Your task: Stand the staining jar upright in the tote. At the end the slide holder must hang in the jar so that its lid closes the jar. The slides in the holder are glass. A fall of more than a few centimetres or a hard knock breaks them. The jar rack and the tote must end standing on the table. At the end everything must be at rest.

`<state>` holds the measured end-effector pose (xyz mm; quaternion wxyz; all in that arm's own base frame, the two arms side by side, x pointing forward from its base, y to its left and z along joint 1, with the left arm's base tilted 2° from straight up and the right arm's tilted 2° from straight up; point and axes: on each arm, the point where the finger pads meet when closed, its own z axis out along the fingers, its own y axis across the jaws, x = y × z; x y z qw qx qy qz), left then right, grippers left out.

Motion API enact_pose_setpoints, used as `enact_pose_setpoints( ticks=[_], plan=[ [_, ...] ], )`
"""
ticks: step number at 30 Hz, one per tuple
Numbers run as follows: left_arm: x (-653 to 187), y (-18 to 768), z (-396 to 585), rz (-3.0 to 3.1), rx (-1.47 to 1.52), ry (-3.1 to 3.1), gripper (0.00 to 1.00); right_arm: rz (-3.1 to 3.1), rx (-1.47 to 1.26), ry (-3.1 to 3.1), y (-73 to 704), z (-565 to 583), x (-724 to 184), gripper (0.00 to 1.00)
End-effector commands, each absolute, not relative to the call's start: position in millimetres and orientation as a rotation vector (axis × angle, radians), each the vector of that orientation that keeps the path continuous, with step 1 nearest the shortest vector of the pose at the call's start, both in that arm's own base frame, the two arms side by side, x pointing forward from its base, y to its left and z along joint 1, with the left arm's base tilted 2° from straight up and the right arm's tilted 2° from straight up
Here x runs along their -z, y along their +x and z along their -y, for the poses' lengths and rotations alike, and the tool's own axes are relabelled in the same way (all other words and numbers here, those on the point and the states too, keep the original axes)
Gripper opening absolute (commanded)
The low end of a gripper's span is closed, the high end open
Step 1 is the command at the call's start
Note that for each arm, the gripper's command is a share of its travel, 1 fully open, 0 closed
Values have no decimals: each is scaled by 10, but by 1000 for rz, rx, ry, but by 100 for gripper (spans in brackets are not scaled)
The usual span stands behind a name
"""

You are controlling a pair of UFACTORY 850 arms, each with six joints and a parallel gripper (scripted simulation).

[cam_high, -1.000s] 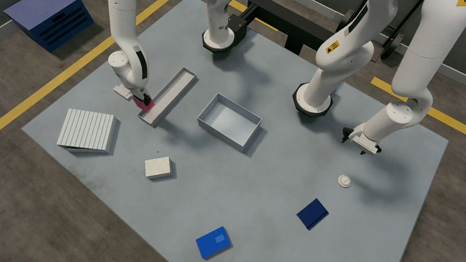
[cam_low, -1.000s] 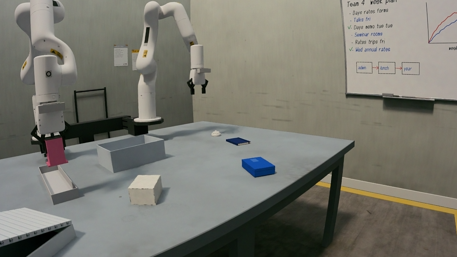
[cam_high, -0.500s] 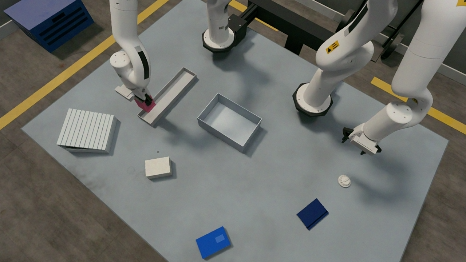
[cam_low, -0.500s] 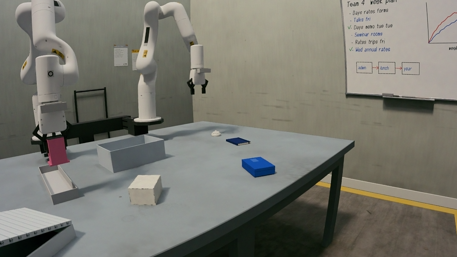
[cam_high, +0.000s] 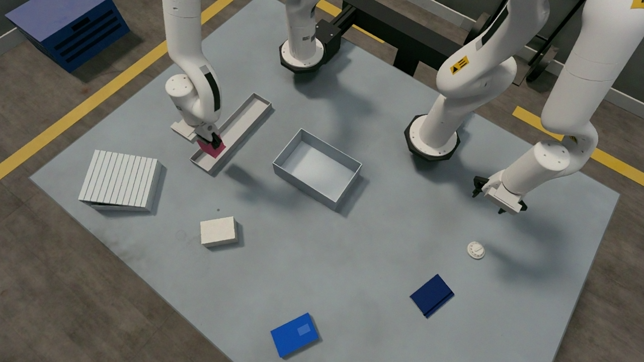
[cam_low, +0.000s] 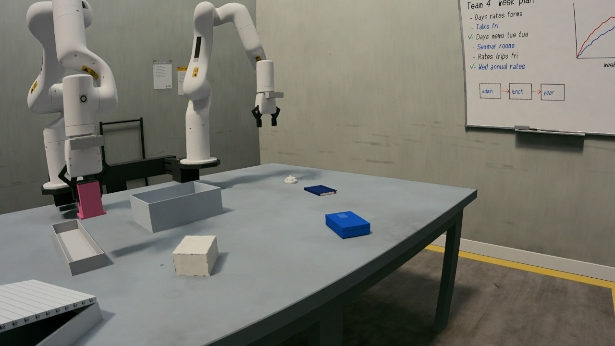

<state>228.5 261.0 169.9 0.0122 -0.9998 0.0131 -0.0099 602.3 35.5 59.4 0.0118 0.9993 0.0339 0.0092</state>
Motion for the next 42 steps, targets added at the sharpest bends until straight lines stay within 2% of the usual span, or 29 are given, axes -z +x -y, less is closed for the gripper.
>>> enact_pose_setpoints(
  ticks=[1,42],
  plan=[
    [-1704,2290,-2615,-41,32,-3116,100,-105,-34,3115,5990,-470,-603,0],
    [-1704,2290,-2615,-41,32,-3116,100,-105,-34,3116,5521,-1612,-566,0]
  ],
)
